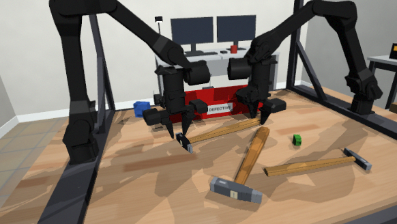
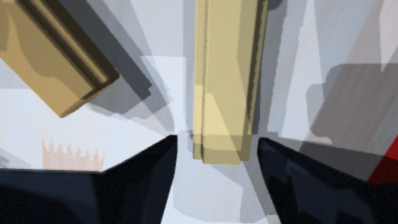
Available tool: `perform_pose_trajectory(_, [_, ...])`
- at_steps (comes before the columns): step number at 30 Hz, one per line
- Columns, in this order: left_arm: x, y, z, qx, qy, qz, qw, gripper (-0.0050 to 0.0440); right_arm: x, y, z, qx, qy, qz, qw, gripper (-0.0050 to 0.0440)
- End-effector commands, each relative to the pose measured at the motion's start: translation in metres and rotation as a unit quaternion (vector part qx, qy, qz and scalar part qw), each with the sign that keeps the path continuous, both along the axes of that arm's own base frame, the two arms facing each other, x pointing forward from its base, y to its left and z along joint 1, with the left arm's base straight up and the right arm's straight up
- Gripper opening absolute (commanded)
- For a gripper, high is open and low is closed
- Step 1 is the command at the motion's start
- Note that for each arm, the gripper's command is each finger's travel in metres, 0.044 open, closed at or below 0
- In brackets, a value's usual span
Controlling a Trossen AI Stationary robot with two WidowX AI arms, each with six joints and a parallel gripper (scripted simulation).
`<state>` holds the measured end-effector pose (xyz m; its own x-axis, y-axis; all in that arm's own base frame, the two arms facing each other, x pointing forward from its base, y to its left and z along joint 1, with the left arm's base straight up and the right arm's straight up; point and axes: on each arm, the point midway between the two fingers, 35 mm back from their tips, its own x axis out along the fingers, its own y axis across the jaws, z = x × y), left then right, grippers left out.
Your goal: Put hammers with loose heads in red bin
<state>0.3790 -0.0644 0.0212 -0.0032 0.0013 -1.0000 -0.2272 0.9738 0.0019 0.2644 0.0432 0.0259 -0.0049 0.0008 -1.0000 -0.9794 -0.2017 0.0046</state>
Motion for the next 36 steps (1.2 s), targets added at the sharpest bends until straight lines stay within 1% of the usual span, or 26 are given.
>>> perform_pose_trajectory(1, [0.008, -0.003, 0.031, -0.005, -0.028, -0.005, 1.000, 0.0247, 0.009, 0.002, 0.022, 0.003, -0.022, 0.001, 1.000, 0.0199])
perform_pose_trajectory(5, [0.008, -0.002, 0.068, -0.005, -0.028, -0.005, 1.000, 0.0247, 0.009, 0.002, 0.057, 0.003, -0.022, 0.001, 1.000, 0.0199])
perform_pose_trajectory(7, [0.007, -0.002, 0.078, -0.005, -0.028, -0.005, 1.000, 0.0247, 0.009, 0.002, 0.070, 0.003, -0.022, 0.001, 1.000, 0.0199])
perform_pose_trajectory(9, [0.008, -0.001, 0.079, -0.005, -0.028, -0.004, 1.000, 0.0247, 0.009, 0.002, 0.072, 0.003, -0.022, 0.001, 1.000, 0.0199])
perform_pose_trajectory(10, [0.008, -0.001, 0.074, -0.004, -0.020, -0.004, 1.000, 0.0247, 0.010, 0.002, 0.073, 0.003, -0.022, 0.001, 1.000, 0.0223])
perform_pose_trajectory(12, [0.008, -0.001, 0.074, -0.004, -0.020, -0.004, 1.000, 0.0247, 0.010, 0.002, 0.073, 0.003, -0.022, 0.001, 1.000, 0.0223])
perform_pose_trajectory(13, [0.007, 0.000, 0.074, -0.006, -0.023, -0.005, 1.000, 0.0247, 0.008, 0.001, 0.069, 0.004, -0.017, -0.006, 1.000, 0.0240])
perform_pose_trajectory(14, [0.007, 0.000, 0.076, -0.010, -0.029, -0.006, 0.999, 0.0247, 0.007, 0.000, 0.068, 0.007, -0.017, -0.017, 1.000, 0.0240])
perform_pose_trajectory(17, [0.012, 0.004, 0.081, -0.026, -0.065, -0.017, 0.997, 0.0247, 0.004, -0.005, 0.064, 0.020, -0.023, -0.079, 0.996, 0.0240])
perform_pose_trajectory(20, [0.021, 0.009, 0.091, -0.042, -0.112, -0.032, 0.992, 0.0247, 0.003, -0.011, 0.061, 0.036, -0.033, -0.156, 0.986, 0.0240])
perform_pose_trajectory(23, [0.028, 0.015, 0.100, -0.054, -0.157, -0.046, 0.985, 0.0247, 0.002, -0.016, 0.059, 0.051, -0.043, -0.227, 0.972, 0.0240])
perform_pose_trajectory(27, [0.036, 0.022, 0.115, -0.063, -0.215, -0.067, 0.972, 0.0247, 0.001, -0.023, 0.056, 0.069, -0.054, -0.313, 0.946, 0.0240])
perform_pose_trajectory(29, [0.036, 0.022, 0.115, -0.063, -0.215, -0.067, 0.972, 0.0247, 0.001, -0.023, 0.056, 0.069, -0.054, -0.313, 0.946, 0.0240])
perform_pose_trajectory(32, [0.041, 0.028, 0.127, -0.067, -0.261, -0.083, 0.960, 0.0247, 0.000, -0.028, 0.053, 0.083, -0.062, -0.377, 0.920, 0.0240])
perform_pose_trajectory(36, [0.046, 0.037, 0.145, -0.066, -0.322, -0.107, 0.938, 0.0247, -0.001, -0.034, 0.050, 0.100, -0.073, -0.459, 0.880, 0.0240])
